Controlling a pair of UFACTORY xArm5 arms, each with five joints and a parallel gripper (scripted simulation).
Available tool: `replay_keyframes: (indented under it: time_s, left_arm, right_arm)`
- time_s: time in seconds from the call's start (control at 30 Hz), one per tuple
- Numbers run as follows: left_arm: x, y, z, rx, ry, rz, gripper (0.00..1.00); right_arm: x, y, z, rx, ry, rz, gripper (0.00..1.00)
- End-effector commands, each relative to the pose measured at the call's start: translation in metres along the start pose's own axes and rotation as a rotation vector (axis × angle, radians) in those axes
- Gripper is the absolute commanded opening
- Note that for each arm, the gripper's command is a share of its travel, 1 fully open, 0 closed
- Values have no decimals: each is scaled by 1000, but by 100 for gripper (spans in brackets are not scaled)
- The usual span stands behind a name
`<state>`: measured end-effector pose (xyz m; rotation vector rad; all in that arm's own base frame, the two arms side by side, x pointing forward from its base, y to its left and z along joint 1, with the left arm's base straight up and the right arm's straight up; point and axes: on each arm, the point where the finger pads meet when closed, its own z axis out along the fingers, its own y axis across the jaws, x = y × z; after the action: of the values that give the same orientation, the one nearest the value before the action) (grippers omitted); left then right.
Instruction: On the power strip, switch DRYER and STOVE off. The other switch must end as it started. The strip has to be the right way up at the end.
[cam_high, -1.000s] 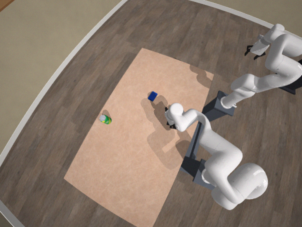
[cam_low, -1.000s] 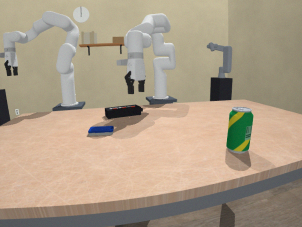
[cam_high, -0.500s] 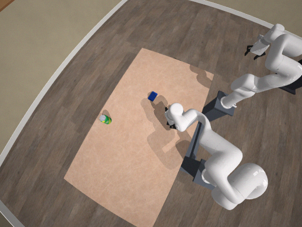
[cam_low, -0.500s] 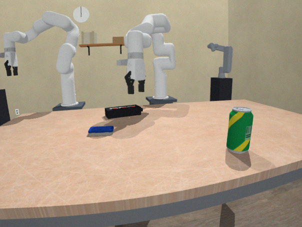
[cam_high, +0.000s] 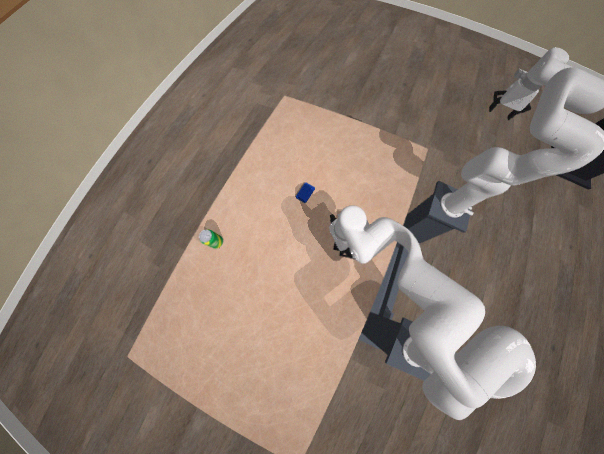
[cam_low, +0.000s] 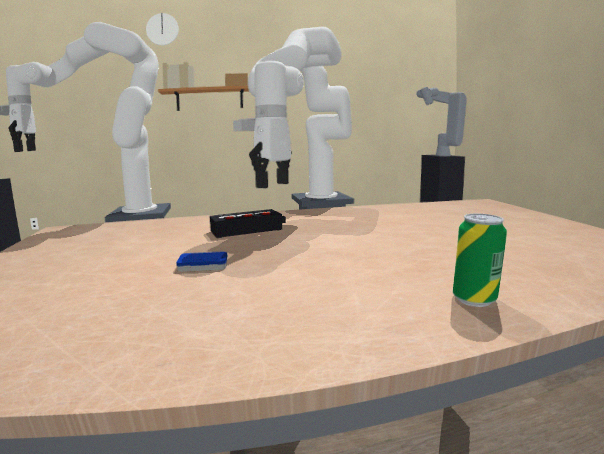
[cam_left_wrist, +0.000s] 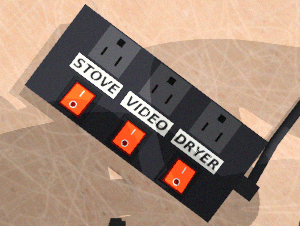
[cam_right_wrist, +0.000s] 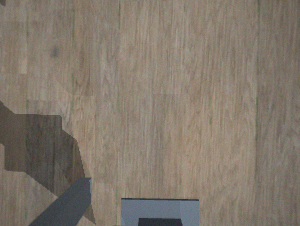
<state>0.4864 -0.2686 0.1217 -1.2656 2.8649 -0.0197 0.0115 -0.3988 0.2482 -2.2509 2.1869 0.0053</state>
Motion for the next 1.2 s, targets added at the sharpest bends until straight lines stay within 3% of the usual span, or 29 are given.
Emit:
replay_keyframes:
  time_s: [0.0, 0.73, 1.17]
  left_arm:
    - [2, -3, -5, 4, -1, 35, 100]
    - [56, -26, -60, -8, 7, 834, 100]
    - [58, -26, -61, -8, 7, 854, 100]
  right_arm:
    - [1, 0, -2, 0, 5, 0, 100]
    - [1, 0, -2, 0, 5, 0, 100]
    - [1, 0, -2, 0, 5, 0, 100]
